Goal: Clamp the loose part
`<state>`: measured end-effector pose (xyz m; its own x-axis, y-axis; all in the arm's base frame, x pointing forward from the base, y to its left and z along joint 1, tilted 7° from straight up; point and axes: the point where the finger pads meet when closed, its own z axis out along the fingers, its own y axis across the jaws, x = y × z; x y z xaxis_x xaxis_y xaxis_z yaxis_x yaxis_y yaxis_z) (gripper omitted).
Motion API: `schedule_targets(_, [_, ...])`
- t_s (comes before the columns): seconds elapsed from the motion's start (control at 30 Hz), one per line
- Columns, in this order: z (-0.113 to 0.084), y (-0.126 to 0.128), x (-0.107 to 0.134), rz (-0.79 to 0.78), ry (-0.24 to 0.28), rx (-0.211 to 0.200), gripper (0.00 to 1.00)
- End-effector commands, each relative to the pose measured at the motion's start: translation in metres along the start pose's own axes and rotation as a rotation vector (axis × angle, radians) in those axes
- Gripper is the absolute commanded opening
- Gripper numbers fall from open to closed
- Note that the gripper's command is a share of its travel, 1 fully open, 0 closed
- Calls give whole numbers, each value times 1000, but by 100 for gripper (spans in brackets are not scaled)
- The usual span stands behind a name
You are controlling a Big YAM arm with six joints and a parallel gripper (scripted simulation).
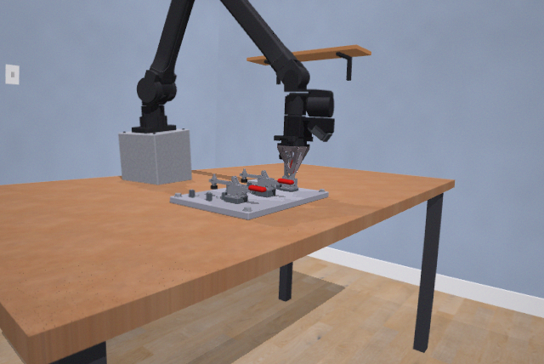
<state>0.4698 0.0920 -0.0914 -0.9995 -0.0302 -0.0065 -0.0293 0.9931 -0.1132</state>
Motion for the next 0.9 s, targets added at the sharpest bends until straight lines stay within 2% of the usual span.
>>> schedule_targets(0.0, [-3,-4,-28,12,-35,-4,0])
schedule_targets(0.87, [4,-4,-53,12,-48,-5,0])
